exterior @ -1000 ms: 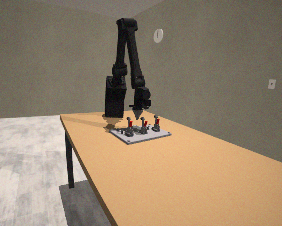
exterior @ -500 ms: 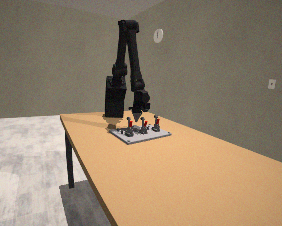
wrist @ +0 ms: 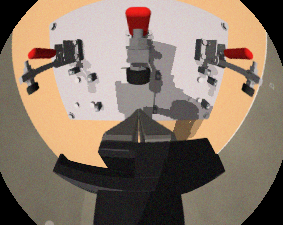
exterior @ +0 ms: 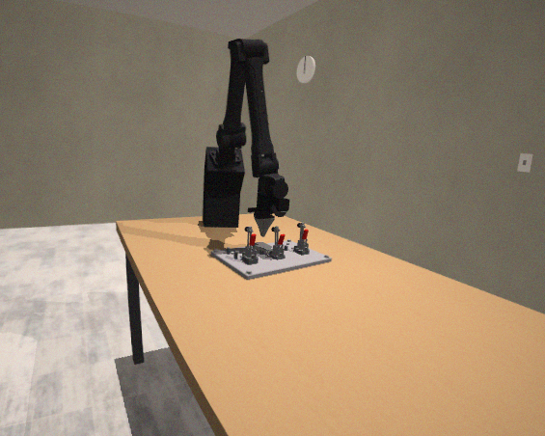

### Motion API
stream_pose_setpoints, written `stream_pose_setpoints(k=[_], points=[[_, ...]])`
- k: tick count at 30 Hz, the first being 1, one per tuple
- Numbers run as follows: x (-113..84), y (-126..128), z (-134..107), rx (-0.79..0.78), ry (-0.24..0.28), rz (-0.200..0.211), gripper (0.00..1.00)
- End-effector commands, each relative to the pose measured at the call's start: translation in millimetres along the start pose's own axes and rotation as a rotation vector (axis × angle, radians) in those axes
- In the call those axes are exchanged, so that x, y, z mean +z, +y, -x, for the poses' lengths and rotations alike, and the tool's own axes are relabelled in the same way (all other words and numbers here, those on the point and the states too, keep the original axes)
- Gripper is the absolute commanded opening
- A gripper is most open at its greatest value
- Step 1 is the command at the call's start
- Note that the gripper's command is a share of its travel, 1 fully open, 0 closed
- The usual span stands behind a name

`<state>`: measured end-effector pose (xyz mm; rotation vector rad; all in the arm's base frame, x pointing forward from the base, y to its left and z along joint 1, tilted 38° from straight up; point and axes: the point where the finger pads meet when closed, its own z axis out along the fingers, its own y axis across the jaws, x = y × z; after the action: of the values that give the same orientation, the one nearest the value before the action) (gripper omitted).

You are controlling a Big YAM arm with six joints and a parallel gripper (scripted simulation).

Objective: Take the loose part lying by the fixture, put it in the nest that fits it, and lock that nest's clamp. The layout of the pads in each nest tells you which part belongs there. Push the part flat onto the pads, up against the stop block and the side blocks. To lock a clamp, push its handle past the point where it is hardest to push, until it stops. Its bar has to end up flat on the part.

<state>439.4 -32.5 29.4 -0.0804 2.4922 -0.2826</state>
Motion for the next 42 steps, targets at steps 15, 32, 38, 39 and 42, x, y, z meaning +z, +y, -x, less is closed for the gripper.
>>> stream_pose_setpoints(k=[15,32,38,39,42], points=[[-2.1,-1,-53,-0.006,-0.008,-0.002,0.00],[12.3,-2,-55,-0.005,-0.001,-0.003,0.00],[23.0,-3,-55,-0.003,0.000,-0.004,0.00],[25.1,2,-54,-0.011,-0.003,0.003,0.00],[32.6,-3,-56,-0.003,0.000,-0.004,0.00]])
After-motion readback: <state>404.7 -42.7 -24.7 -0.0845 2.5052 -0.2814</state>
